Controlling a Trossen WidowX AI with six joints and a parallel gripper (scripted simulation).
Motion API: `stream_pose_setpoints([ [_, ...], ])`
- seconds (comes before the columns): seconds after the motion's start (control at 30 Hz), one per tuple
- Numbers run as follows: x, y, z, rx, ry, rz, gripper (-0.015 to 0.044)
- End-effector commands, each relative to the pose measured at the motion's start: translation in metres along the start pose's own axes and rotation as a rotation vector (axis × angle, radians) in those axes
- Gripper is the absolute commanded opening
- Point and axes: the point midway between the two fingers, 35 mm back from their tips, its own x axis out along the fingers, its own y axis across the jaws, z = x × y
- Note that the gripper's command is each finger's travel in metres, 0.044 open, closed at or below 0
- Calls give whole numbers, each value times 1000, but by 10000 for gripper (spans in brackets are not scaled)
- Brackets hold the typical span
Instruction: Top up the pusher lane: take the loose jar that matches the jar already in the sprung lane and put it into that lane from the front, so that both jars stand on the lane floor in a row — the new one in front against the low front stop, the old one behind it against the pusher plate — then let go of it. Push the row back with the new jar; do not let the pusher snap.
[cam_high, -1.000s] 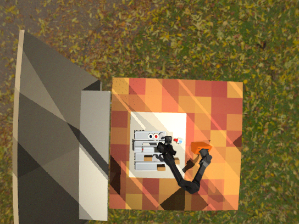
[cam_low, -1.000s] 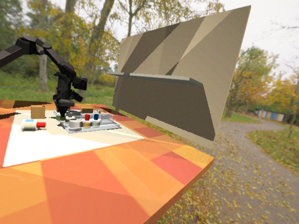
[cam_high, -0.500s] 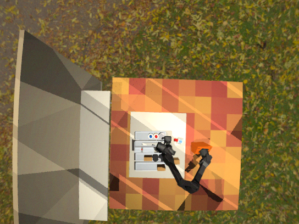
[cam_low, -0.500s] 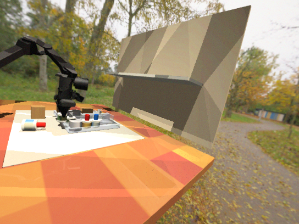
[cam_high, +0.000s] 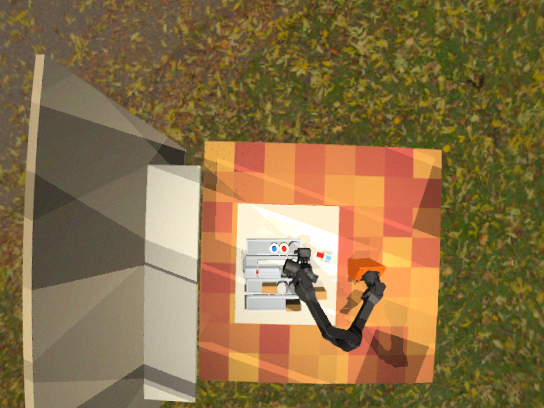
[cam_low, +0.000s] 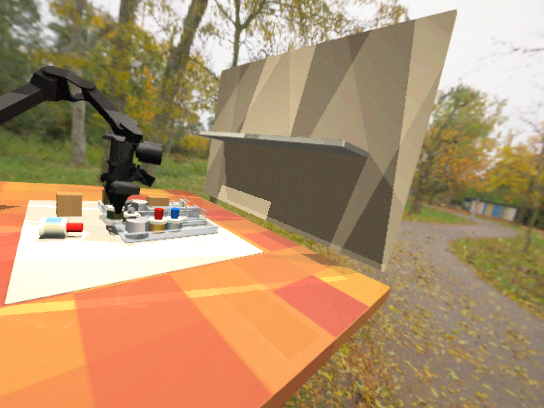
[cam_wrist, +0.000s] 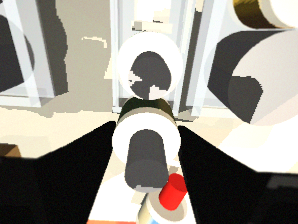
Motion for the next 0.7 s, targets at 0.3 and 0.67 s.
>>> stream_pose_setpoints([
  [0.3, -4, 1, 14, -14, -24, -1, 0],
  [0.67, -5, 1, 19, -14, -24, 0, 0],
])
